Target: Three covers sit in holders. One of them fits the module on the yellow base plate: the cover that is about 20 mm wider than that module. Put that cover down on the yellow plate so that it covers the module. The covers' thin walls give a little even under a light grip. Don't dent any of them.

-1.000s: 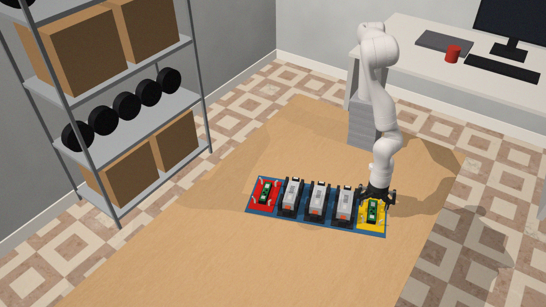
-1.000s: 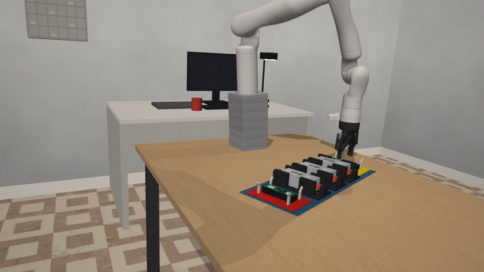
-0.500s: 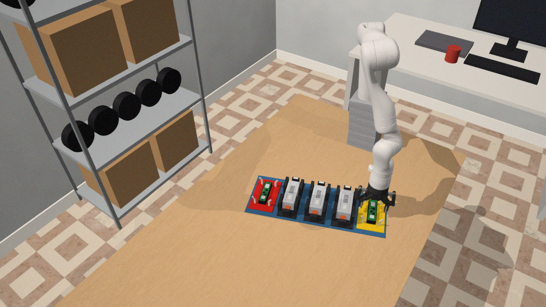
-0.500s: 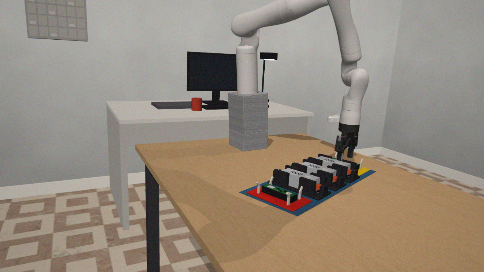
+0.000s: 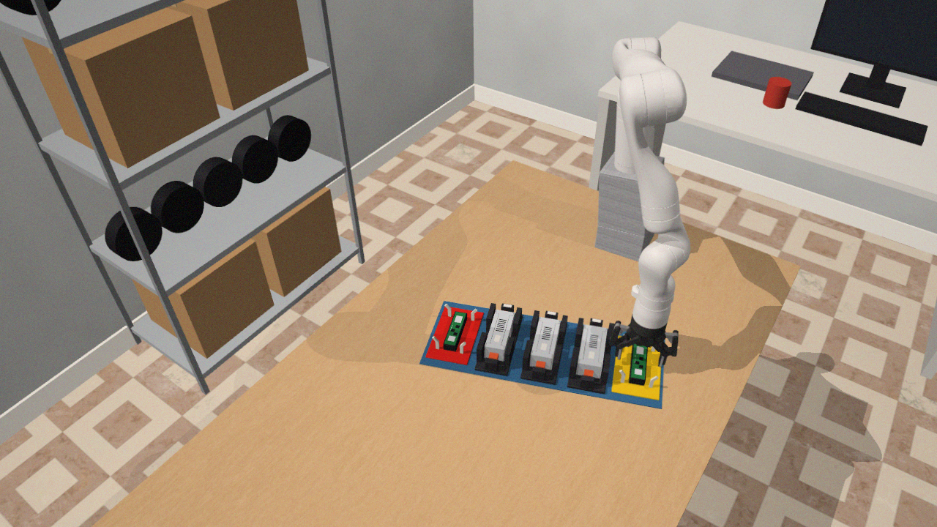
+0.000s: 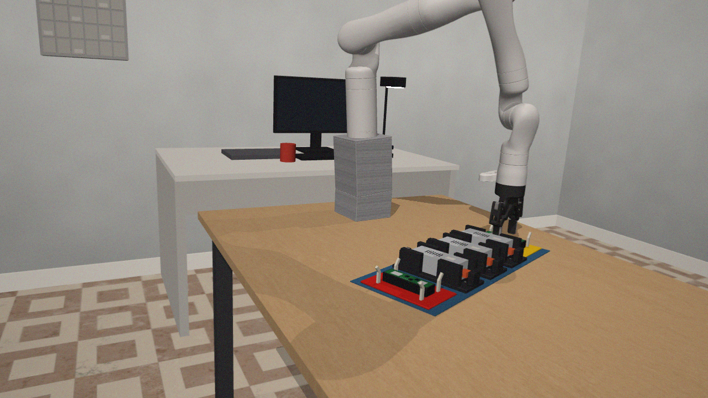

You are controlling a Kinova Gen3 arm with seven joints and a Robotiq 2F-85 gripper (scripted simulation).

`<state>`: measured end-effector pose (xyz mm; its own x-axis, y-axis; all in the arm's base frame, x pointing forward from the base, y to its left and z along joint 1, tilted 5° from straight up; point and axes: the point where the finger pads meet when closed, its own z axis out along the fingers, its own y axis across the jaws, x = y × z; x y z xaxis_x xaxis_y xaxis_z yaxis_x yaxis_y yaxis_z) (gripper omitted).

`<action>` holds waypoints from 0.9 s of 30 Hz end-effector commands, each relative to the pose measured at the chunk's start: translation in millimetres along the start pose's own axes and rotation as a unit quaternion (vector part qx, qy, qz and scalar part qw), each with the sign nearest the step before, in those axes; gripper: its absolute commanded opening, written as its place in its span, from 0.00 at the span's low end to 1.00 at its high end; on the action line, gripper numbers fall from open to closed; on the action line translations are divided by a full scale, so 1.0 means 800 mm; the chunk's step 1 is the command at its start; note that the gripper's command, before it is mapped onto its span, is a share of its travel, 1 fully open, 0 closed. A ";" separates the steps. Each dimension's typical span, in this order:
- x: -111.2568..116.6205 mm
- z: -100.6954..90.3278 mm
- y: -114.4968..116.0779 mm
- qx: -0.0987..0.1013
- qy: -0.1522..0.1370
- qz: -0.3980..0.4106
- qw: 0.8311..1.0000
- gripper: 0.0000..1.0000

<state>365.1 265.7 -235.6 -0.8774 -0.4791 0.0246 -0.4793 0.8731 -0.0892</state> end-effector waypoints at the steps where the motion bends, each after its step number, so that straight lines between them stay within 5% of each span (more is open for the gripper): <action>1: -0.001 0.002 0.000 0.000 -0.001 0.000 1.000 1.00; 10: -0.001 0.004 0.000 0.000 -0.001 0.000 1.000 1.00; 11: -0.001 0.004 0.000 0.000 -0.001 0.000 1.000 0.55; 27: -0.001 0.004 0.000 0.000 -0.001 0.000 1.000 0.55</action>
<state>365.2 265.3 -239.7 -0.8774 -0.4791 0.0245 -0.4793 0.8731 -0.0892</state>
